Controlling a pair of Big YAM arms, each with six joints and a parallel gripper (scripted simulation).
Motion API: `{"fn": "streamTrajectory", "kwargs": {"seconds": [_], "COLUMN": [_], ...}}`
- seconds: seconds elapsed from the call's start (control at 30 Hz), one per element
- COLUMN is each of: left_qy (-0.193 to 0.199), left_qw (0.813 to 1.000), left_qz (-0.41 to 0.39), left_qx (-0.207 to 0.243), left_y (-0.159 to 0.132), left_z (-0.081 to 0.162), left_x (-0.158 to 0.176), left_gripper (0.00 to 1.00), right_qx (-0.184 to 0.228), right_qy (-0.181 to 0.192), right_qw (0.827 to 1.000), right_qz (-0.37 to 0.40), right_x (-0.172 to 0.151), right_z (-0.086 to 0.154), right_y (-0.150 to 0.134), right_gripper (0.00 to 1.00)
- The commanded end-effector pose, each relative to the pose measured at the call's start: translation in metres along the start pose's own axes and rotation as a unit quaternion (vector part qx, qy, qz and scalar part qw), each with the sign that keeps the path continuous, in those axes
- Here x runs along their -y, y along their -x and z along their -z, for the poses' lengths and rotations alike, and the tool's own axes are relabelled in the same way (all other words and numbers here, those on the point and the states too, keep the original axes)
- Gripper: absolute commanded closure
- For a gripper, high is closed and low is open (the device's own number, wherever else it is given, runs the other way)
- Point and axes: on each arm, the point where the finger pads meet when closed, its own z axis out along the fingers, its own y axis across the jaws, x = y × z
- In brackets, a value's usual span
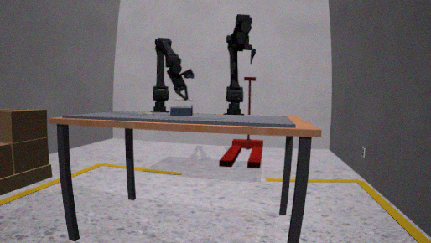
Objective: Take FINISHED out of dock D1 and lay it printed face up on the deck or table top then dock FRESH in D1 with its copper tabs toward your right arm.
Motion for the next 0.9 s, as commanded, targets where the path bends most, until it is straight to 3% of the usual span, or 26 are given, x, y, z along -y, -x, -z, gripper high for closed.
{"fn": "streamTrajectory", "kwargs": {"seconds": [0.0, 0.87], "left_qy": [0.002, 0.002], "left_qw": [1.0, 1.0], "left_qz": [-0.006, -0.006], "left_qx": [0.02, 0.02], "left_y": [0.0056, 0.0056], "left_z": [0.0201, 0.0201], "left_x": [-0.0011, -0.0011], "left_gripper": [0.0, 0.0], "right_qx": [0.008, 0.008], "right_qy": [-0.021, -0.021], "right_qw": [1.0, 1.0], "right_qz": [0.004, 0.004], "right_x": [0.0149, 0.0145], "right_z": [0.0215, 0.0241], "right_y": [0.0202, 0.0217], "right_gripper": [1.0, 1.0]}}
